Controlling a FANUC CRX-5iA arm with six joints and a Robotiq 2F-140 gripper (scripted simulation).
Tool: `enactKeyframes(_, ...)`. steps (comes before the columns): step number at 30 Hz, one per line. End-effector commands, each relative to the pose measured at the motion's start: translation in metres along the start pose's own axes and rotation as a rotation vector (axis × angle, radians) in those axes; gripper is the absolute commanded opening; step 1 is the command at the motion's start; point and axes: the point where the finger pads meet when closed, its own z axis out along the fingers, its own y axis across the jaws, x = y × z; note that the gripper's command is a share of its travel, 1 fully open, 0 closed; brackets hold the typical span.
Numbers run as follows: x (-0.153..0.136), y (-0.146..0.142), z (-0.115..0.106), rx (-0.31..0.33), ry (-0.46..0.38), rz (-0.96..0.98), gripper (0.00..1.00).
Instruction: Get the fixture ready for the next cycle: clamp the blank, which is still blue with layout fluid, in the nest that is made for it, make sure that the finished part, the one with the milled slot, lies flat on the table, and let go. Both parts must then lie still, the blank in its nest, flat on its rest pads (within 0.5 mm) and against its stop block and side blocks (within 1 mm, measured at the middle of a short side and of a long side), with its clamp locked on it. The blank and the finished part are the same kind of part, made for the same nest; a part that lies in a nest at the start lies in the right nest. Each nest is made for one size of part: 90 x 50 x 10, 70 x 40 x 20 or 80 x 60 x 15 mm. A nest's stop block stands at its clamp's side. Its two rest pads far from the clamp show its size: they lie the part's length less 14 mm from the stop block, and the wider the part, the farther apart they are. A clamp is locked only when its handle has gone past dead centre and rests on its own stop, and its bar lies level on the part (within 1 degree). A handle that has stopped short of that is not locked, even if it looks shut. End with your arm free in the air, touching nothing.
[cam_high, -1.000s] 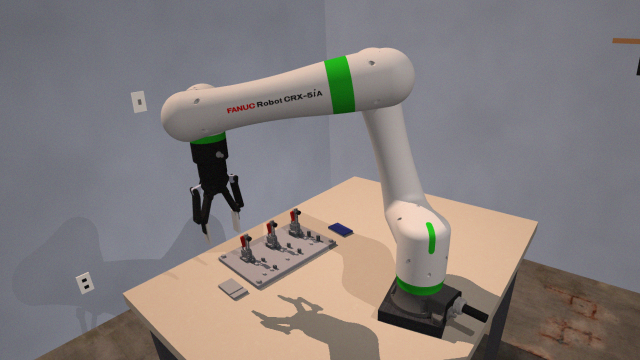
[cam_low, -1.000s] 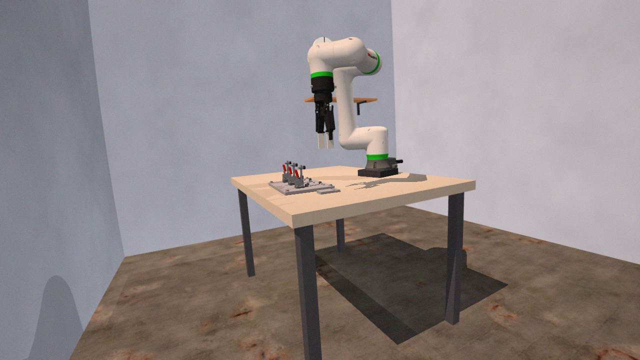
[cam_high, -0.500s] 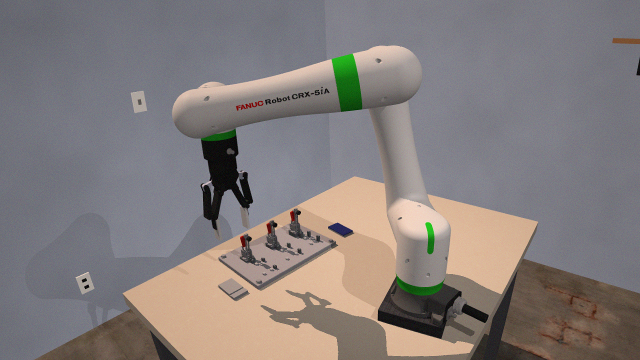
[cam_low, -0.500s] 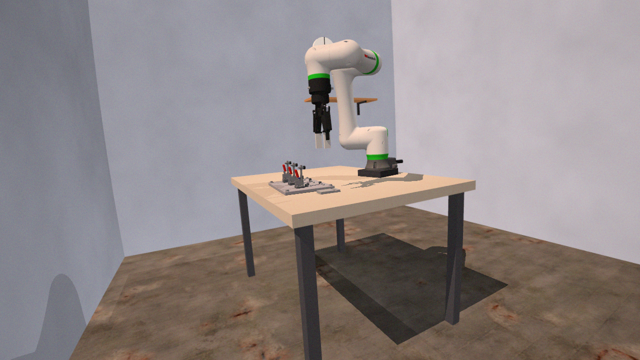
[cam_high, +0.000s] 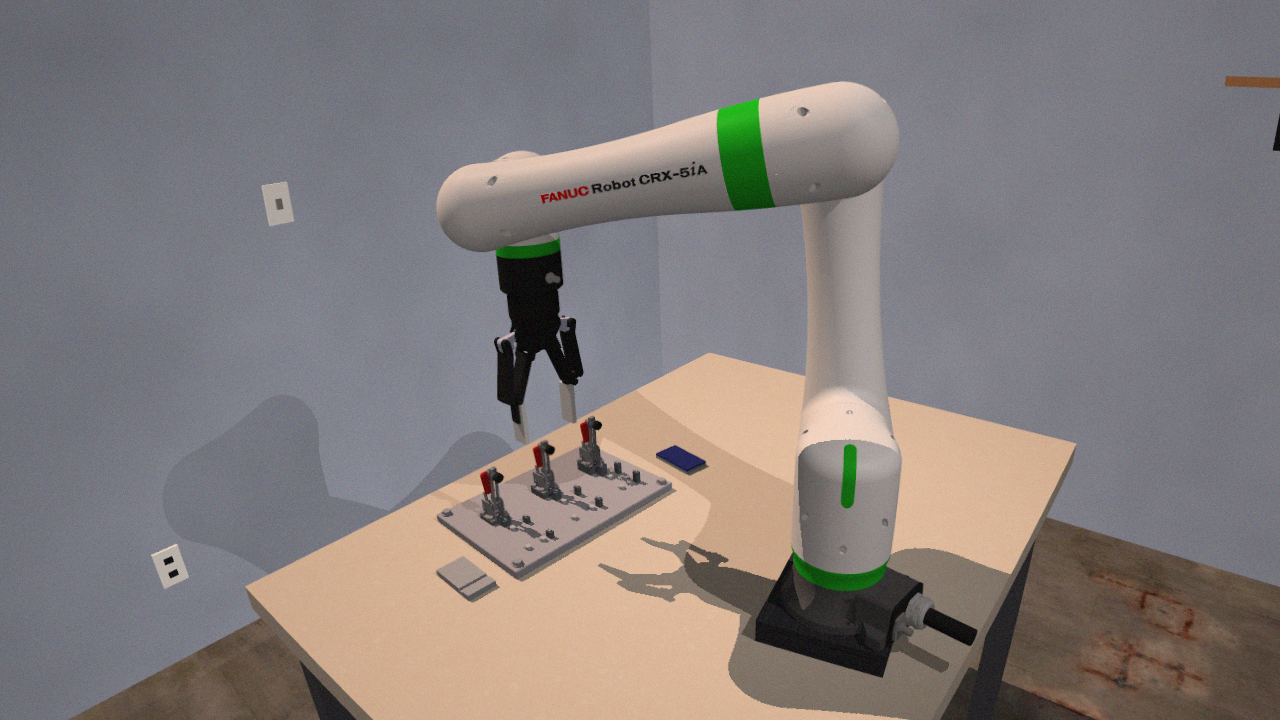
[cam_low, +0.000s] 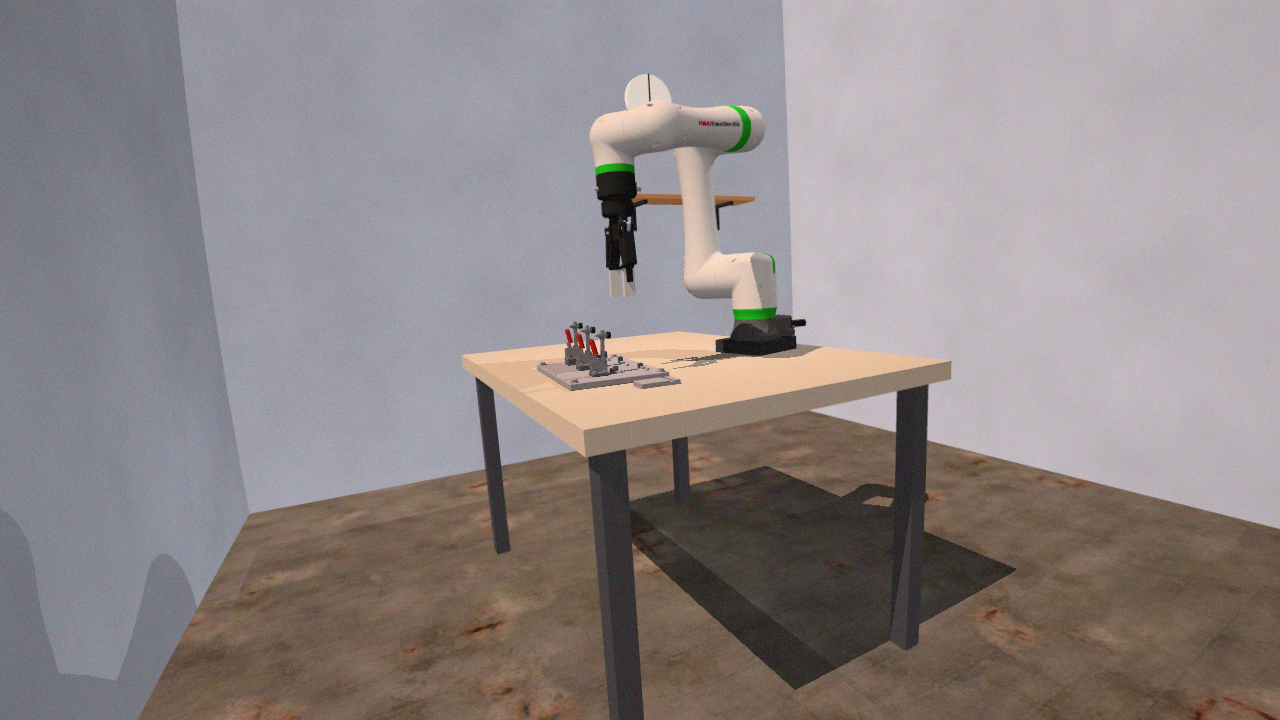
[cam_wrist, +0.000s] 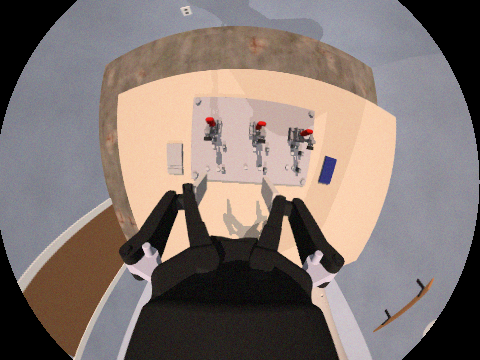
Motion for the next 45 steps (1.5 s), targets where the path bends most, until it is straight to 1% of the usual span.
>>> enactKeyframes(1, 0.002, 0.046, 0.0, 0.003, 0.0, -0.003, 0.58)
enactKeyframes(3, 0.002, 0.077, 0.0, 0.003, 0.0, -0.003, 0.58)
enactKeyframes(4, 0.002, 0.077, 0.0, 0.003, 0.0, -0.003, 0.58)
enactKeyframes(7, 0.002, 0.123, 0.0, 0.003, 0.0, -0.003, 0.58)
enactKeyframes(8, 0.002, 0.123, 0.0, 0.003, 0.0, -0.003, 0.58)
enactKeyframes(10, 0.002, 0.152, 0.0, 0.003, 0.0, -0.003, 0.58)
enactKeyframes(13, 0.002, 0.152, 0.0, 0.003, 0.0, -0.003, 0.58)
enactKeyframes(17, 0.002, 0.205, 0.0, 0.003, 0.0, -0.003, 0.58)
enactKeyframes(20, 0.002, 0.24, 0.0, 0.003, 0.0, -0.003, 0.58)
enactKeyframes(23, 0.002, 0.268, 0.0, 0.003, 0.0, -0.003, 0.58)
enactKeyframes(26, 0.002, 0.289, 0.0, 0.003, 0.0, -0.003, 0.58)
enactKeyframes(28, 0.002, 0.298, 0.0, 0.003, 0.0, -0.003, 0.58)
enactKeyframes(30, 0.002, 0.298, 0.0, 0.003, 0.0, -0.003, 0.58)
enactKeyframes(34, 0.002, 0.309, 0.0, 0.003, 0.0, -0.003, 0.58)
enactKeyframes(45, 0.002, 0.31, 0.0, 0.003, 0.0, -0.003, 0.58)
